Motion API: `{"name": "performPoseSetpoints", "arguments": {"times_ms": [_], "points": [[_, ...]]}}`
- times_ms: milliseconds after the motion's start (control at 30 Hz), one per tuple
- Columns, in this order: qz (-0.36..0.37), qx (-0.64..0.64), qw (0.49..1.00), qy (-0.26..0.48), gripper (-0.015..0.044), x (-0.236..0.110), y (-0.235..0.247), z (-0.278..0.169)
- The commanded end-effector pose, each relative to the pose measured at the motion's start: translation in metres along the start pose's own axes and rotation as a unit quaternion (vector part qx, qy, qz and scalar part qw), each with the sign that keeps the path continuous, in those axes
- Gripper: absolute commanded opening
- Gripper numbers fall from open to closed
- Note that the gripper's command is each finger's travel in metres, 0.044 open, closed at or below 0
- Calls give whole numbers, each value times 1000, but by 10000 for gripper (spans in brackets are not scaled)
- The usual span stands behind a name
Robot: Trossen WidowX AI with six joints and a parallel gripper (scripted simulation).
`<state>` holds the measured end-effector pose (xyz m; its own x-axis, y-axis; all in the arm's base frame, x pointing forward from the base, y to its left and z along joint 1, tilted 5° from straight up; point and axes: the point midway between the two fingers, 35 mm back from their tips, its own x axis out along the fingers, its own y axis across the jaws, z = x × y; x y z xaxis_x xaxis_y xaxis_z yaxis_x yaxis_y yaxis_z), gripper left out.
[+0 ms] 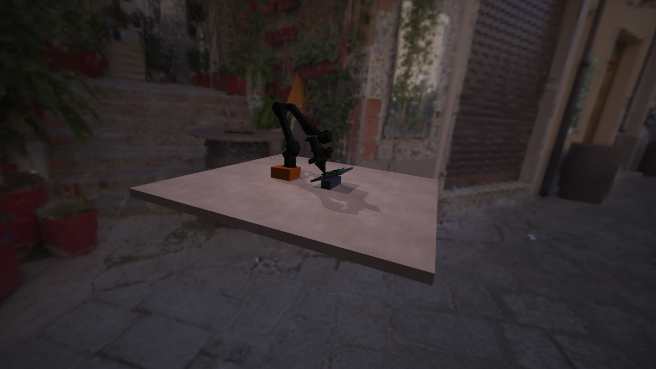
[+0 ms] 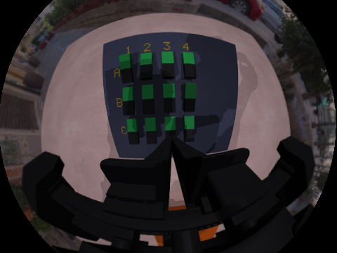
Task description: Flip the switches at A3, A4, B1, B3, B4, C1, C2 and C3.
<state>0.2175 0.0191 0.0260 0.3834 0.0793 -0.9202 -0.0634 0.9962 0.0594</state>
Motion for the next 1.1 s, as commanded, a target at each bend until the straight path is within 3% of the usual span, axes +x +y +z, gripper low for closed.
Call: {"name": "performPoseSetpoints", "arguments": {"times_ms": [0,1067], "points": [[0,2,1000,0,0,1,0,0],[0,2,1000,0,0,5,0,0]]}}
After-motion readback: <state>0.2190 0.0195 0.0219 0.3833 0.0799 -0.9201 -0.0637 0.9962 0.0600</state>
